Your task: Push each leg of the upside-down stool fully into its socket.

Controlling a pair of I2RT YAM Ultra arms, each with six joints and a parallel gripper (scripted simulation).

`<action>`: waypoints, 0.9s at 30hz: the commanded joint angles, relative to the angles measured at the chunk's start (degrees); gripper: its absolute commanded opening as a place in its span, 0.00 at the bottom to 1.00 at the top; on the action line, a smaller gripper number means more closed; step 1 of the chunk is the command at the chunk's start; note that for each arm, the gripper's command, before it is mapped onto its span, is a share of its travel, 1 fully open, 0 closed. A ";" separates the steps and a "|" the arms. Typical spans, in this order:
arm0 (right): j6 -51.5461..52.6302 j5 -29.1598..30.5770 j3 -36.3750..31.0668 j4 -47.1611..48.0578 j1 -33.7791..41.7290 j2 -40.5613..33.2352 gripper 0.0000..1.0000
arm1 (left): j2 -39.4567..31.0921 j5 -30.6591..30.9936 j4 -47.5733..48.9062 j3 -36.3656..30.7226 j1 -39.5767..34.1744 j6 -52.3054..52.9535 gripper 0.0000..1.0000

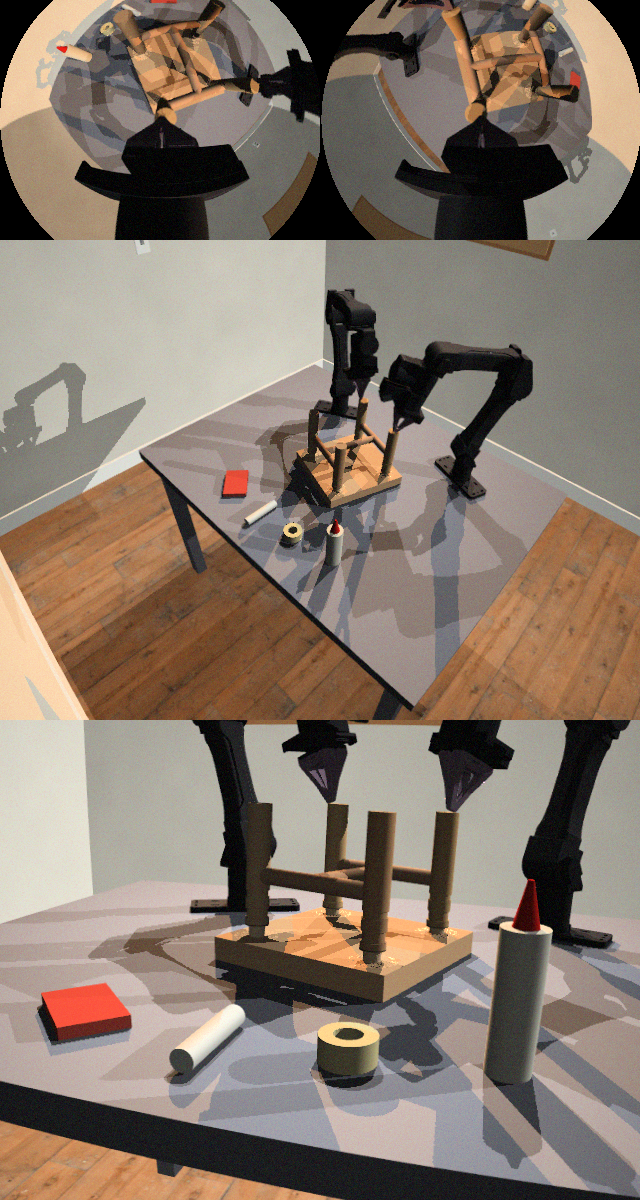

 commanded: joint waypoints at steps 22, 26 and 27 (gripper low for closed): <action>-0.12 -1.04 -2.58 -1.46 0.01 1.24 0.00 | 1.54 0.23 -2.32 -1.88 -0.02 0.08 0.00; -0.12 -0.96 -3.04 -2.67 0.02 1.63 0.00 | 1.98 0.13 -3.68 -2.28 -0.03 0.08 0.00; -0.12 -0.94 -3.12 -3.01 0.02 1.73 0.00 | 2.09 0.11 -4.02 -2.37 -0.03 0.09 0.00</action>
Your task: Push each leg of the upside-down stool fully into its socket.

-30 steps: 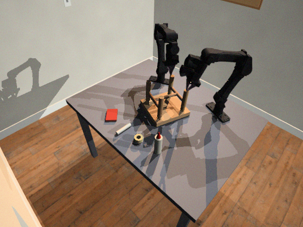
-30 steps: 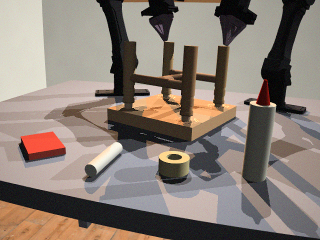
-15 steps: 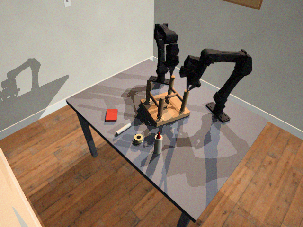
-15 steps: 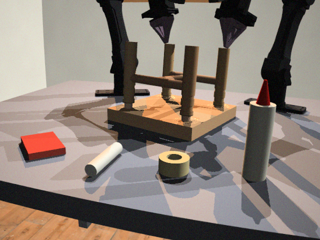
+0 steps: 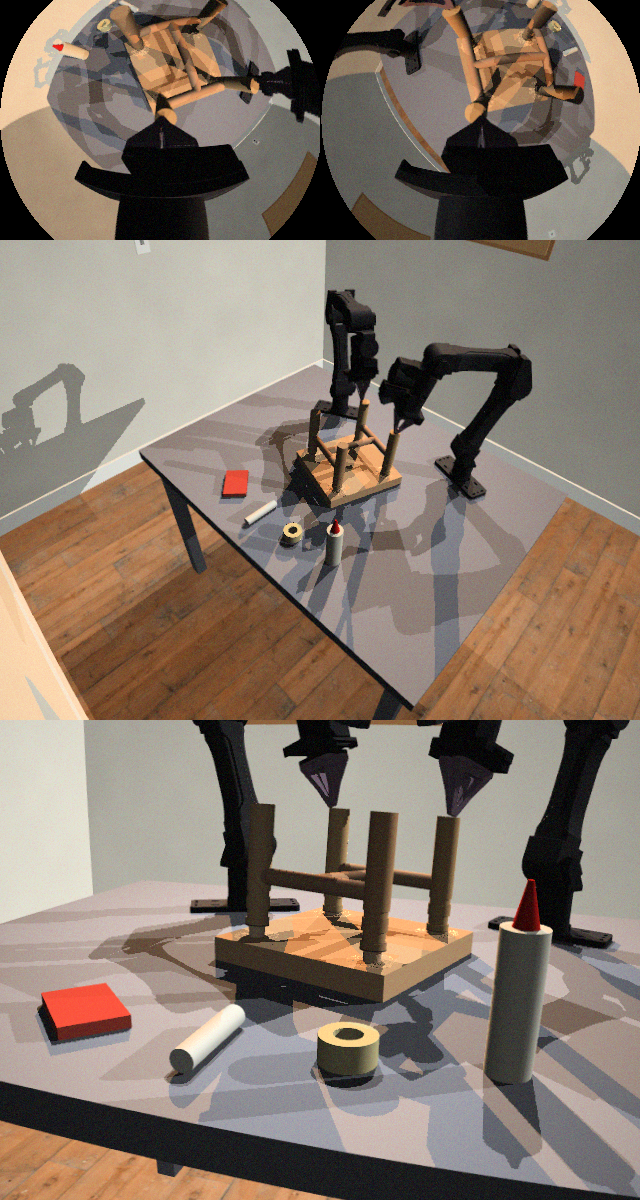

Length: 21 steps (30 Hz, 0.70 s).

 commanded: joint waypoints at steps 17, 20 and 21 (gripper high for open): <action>-0.07 1.02 -3.54 -7.67 0.11 2.88 0.00 | 3.30 -0.72 -8.43 -3.05 -0.01 0.18 0.00; -0.08 1.05 -3.57 -9.15 0.13 3.21 0.00 | 3.57 -0.74 -9.61 -3.11 0.02 0.19 0.00; -0.08 1.05 -3.57 -9.15 0.13 3.21 0.00 | 3.57 -0.74 -9.61 -3.11 0.02 0.19 0.00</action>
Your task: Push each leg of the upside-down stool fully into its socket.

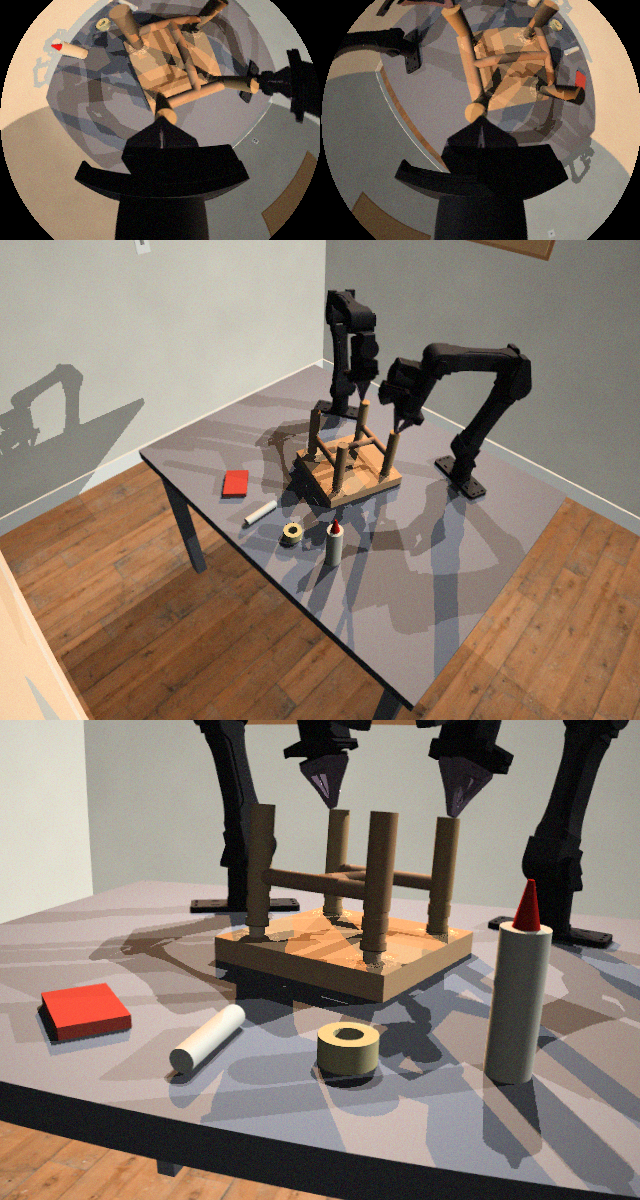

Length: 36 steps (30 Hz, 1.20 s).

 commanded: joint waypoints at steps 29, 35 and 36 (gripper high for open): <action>-0.83 -0.24 -8.77 8.49 -0.06 -11.25 0.00 | -12.31 0.97 10.31 -8.90 0.47 1.82 0.00; -0.44 0.32 -10.81 6.33 -0.19 -10.56 0.00 | -13.10 0.97 10.53 -9.01 0.47 1.82 0.00; -0.44 0.37 -11.38 6.56 -0.19 -10.79 0.00 | -11.89 0.91 8.92 -11.14 0.68 1.66 0.00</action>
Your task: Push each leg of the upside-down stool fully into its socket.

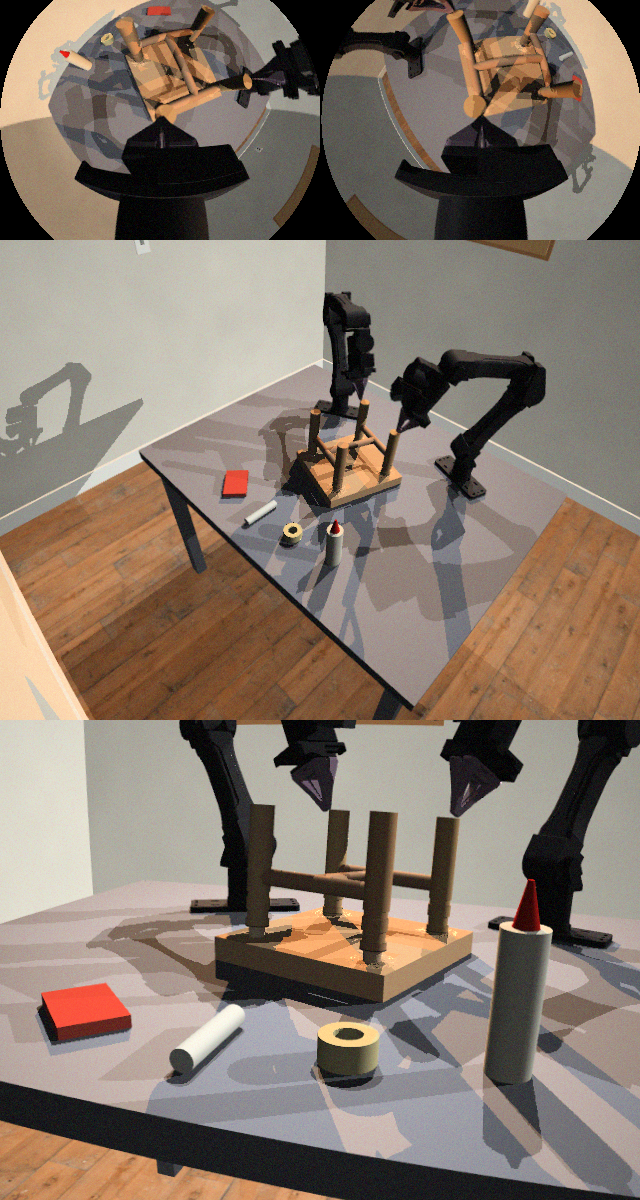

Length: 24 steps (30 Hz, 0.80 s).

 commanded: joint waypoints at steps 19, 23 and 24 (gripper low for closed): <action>0.05 0.85 -2.24 -8.92 0.19 3.52 0.00 | 2.93 -0.85 -9.32 -2.50 -0.11 0.05 0.00; 0.06 0.93 -2.78 -10.19 0.22 3.59 0.00 | 2.24 -0.86 -10.17 -3.75 -0.08 0.10 0.00; 0.05 0.92 -3.19 -10.22 0.21 3.24 0.00 | 1.79 -0.85 -10.13 -4.29 -0.05 0.12 0.00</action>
